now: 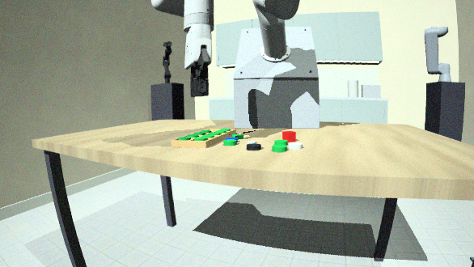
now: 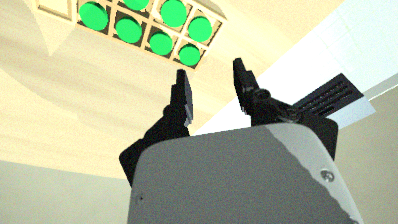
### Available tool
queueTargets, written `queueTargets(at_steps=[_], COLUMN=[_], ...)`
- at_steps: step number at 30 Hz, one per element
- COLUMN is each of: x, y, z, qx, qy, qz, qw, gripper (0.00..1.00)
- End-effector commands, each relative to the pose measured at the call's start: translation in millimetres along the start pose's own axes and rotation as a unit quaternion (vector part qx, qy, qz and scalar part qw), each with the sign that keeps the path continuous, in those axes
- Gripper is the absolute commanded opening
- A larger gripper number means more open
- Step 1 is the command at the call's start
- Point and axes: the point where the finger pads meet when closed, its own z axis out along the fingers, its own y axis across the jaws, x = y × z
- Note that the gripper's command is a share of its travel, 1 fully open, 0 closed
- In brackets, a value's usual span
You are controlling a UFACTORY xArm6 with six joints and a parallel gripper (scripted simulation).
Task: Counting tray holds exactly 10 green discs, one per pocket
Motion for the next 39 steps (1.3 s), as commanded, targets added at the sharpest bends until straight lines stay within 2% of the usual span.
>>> queueTargets(at_steps=[1, 25, 32, 35, 37, 39], x=[0, 3, 18, 29, 29, 38], y=[1, 2, 7, 10, 10, 13], z=[-1, 1, 5, 8, 8, 10], qx=[-0.001, 0.001, 0.007, 0.01, 0.01, 0.012], qy=[0.0, 0.002, 0.015, 0.024, 0.024, 0.032], qz=[-0.001, -0.021, -0.134, -0.22, -0.22, -0.29], qw=[1.0, 1.0, 0.991, 0.975, 0.975, 0.957], gripper=[0.47, 0.47, 0.47, 0.47, 0.47, 0.47])
